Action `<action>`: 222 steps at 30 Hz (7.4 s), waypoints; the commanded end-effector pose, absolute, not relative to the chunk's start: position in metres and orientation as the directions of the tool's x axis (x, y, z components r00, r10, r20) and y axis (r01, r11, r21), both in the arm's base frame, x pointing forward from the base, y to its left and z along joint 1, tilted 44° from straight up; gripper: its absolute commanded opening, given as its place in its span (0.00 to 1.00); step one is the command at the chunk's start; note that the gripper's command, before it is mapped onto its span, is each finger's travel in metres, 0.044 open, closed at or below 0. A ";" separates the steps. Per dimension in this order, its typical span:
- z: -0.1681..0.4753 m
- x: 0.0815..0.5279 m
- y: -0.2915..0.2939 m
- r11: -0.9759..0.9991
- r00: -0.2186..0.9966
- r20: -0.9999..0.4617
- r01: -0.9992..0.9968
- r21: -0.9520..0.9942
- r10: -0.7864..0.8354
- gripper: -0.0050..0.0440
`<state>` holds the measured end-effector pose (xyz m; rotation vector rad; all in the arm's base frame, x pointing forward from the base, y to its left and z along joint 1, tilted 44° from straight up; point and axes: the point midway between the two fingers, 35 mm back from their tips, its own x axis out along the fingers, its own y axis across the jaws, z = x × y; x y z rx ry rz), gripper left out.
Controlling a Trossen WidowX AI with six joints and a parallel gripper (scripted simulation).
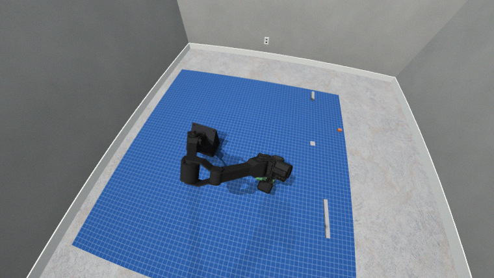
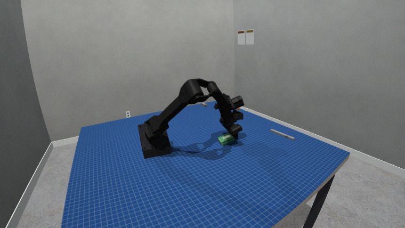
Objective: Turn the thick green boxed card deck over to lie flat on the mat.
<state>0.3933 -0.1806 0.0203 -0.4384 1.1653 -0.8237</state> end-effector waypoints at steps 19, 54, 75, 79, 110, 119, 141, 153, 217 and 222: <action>0.040 0.388 -0.163 0.640 0.329 -0.550 0.352 -0.683 -0.768 0.78; 0.045 0.370 -0.146 0.642 0.545 -0.410 0.348 -0.683 -0.732 0.78; 0.044 0.359 -0.139 0.642 0.639 -0.330 0.343 -0.686 -0.695 0.78; 0.038 0.356 -0.141 0.642 0.658 -0.315 0.339 -0.688 -0.684 0.78; 0.046 0.329 -0.123 0.640 0.663 -0.300 0.354 -0.682 -0.686 0.78; 0.049 0.331 -0.122 0.640 0.638 -0.319 0.364 -0.677 -0.701 0.78; 0.043 0.319 -0.119 0.637 0.610 -0.349 0.350 -0.686 -0.711 0.78; 0.043 0.319 -0.119 0.637 0.610 -0.349 0.350 -0.686 -0.711 0.78; 0.048 0.305 -0.109 0.639 0.513 -0.426 0.365 -0.677 -0.745 0.78; 0.048 0.303 -0.107 0.640 0.478 -0.454 0.365 -0.676 -0.752 0.78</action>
